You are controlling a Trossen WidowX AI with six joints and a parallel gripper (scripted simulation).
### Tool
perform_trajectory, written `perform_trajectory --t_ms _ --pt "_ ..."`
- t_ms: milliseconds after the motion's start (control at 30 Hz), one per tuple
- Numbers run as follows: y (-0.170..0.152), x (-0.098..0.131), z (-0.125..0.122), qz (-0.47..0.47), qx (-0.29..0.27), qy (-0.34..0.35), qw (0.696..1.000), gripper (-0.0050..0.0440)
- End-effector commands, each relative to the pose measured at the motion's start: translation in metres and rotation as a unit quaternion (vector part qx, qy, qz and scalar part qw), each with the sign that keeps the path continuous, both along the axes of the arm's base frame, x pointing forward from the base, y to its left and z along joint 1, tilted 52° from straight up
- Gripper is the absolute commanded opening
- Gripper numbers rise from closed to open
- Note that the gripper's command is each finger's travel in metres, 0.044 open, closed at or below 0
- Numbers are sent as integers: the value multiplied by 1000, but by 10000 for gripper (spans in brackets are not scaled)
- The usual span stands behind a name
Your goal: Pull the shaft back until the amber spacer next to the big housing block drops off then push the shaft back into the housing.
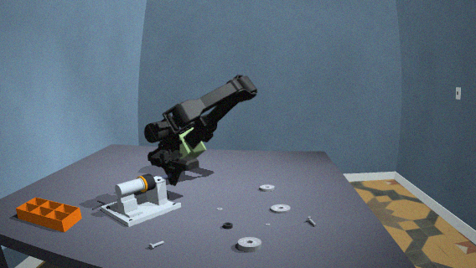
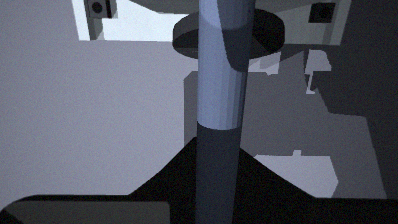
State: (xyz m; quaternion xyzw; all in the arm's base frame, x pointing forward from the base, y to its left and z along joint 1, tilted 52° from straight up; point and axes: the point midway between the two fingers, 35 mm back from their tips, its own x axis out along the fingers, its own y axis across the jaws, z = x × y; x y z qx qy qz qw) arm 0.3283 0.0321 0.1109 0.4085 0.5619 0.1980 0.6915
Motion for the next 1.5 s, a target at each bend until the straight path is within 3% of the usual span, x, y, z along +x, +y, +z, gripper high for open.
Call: perform_trajectory --t_ms 0,1467 --pt "-1 0 8 -3 -4 -12 1000 -50" --pt "1 -5 7 -3 -4 -12 1000 -50"
